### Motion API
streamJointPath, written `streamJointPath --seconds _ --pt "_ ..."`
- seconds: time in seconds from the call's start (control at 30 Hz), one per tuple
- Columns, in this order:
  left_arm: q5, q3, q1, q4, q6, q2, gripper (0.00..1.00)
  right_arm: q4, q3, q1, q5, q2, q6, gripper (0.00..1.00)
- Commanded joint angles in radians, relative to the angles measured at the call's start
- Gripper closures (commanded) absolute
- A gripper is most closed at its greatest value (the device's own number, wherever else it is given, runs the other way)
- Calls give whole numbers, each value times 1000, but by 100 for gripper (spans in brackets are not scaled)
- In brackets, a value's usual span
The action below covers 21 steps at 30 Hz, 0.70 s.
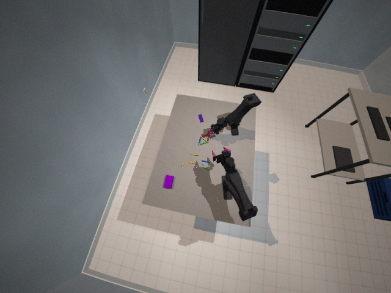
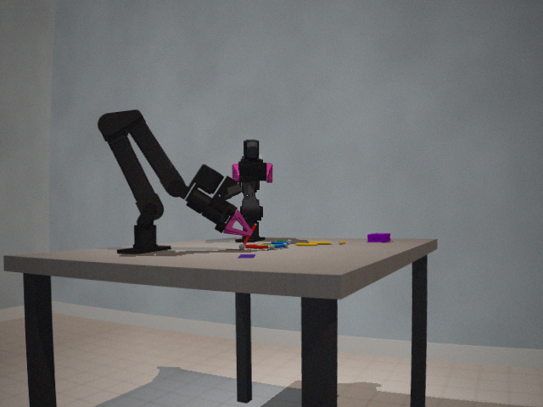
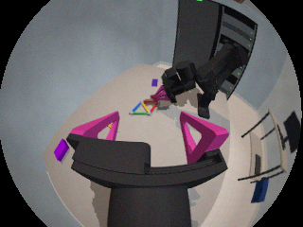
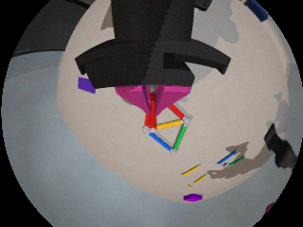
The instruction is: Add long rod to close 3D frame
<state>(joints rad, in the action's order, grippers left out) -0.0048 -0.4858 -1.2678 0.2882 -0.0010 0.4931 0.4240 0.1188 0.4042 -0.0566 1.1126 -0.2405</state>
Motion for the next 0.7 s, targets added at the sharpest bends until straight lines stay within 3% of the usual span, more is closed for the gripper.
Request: streamJointPath --seconds 0.0,0.17,0.4,0.47,0.67 --pt "22 -13 -1 -38 4 7 0 35 6 -3 9 1 -2 100" --pt "56 -41 60 -93 15 140 0 45 6 -3 9 8 -2 100" --pt "49 -177 138 -96 14 492 0 45 6 -3 9 8 -2 100" --pt "49 -177 138 -96 14 492 0 45 6 -3 9 8 -2 100" --pt "26 -372 173 -29 6 836 0 35 5 -3 4 1 -2 100"
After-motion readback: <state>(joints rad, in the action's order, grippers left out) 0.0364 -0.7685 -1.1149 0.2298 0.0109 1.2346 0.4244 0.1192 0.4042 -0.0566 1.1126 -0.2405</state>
